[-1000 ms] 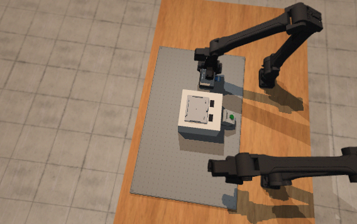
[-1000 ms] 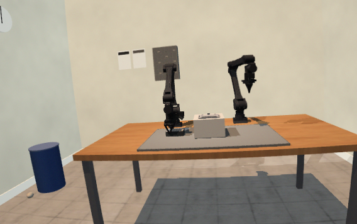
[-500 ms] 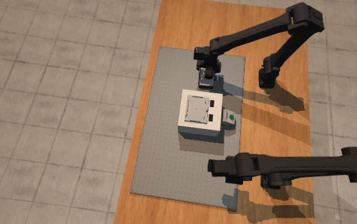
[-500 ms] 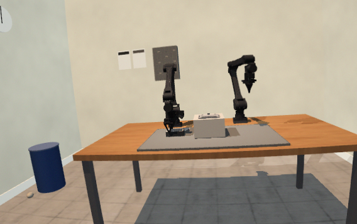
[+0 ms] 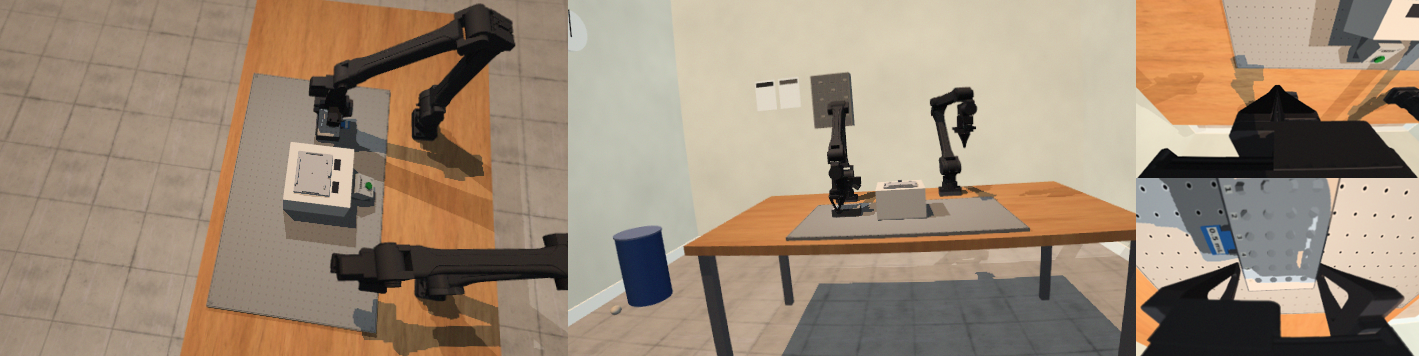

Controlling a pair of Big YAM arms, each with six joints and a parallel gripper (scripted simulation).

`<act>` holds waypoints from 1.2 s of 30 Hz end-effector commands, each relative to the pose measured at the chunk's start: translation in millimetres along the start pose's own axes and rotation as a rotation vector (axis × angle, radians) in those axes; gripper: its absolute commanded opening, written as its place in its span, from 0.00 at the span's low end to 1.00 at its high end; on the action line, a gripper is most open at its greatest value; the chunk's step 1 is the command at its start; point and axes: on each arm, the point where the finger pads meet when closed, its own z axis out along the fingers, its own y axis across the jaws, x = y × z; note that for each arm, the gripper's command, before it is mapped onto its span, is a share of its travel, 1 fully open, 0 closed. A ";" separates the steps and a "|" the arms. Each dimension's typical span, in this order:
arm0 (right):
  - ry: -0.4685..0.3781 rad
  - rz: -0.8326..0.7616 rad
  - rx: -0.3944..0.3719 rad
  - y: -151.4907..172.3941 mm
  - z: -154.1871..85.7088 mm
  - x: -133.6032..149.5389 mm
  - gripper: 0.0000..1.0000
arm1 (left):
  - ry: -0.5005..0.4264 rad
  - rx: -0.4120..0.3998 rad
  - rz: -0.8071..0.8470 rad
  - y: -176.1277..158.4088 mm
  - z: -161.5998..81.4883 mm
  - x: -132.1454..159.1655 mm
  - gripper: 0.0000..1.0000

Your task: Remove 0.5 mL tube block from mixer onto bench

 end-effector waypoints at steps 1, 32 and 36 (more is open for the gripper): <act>0.002 -0.009 -0.031 12.3 3.0 -4.9 1.00 | -0.065 -0.012 -0.019 5.5 -24.8 -11.6 0.00; -0.005 0.021 0.035 -11.3 -33.6 2.7 1.00 | -0.072 -0.013 -0.018 5.6 -26.3 -13.0 0.00; -0.005 0.021 0.040 -13.7 -43.6 2.7 1.00 | -0.073 -0.013 -0.018 5.6 -26.6 -13.2 0.00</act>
